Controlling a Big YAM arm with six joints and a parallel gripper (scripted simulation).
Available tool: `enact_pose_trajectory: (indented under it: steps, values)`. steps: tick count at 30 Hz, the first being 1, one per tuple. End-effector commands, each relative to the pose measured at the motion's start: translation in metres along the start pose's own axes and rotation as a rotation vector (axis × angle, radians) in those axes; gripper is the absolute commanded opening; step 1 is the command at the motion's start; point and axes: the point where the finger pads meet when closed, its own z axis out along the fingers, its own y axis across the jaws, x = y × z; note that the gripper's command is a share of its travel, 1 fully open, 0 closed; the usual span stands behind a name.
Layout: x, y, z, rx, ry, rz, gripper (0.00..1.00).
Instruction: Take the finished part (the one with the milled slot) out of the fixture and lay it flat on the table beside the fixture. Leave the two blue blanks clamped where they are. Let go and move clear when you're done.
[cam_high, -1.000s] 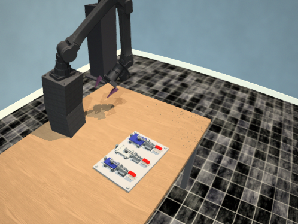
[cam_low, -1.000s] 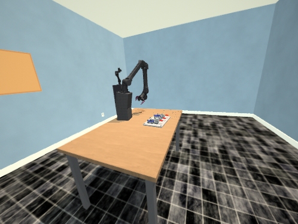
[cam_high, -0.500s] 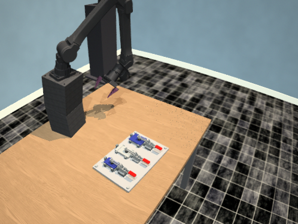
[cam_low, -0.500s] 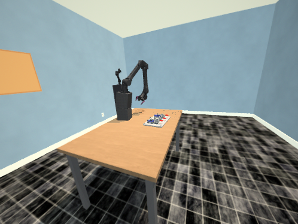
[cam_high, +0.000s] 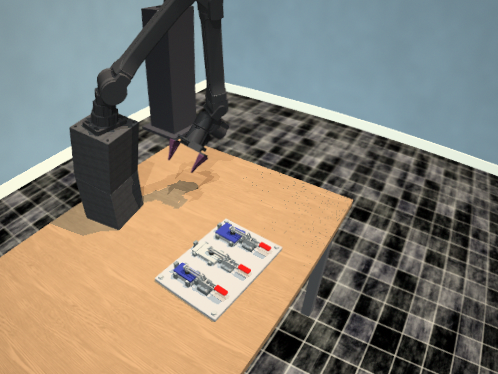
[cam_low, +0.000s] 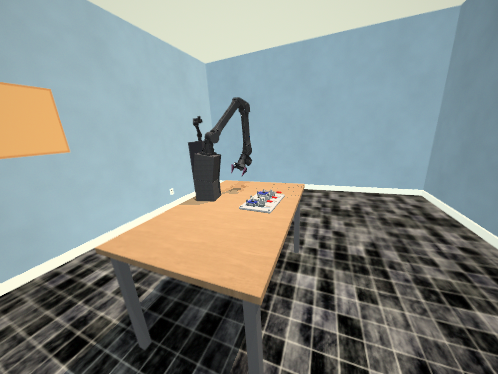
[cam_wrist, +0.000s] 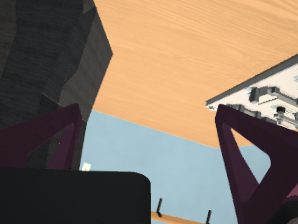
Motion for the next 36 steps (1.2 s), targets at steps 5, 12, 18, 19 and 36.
enact_pose_trajectory:
  steps: [5, 12, 18, 19, 36]
  values:
    - [0.011, -0.036, 0.009, 0.05, -0.127, 0.462, 1.0]
    - [0.021, -0.06, 0.015, 0.072, -0.214, 0.775, 1.0]
    - [0.035, -0.079, 0.027, 0.077, -0.279, 1.057, 1.0]
    - [0.045, -0.095, 0.021, 0.088, -0.33, 1.165, 1.0]
    - [0.1, -0.143, 0.03, 0.087, -0.554, 1.908, 1.0]
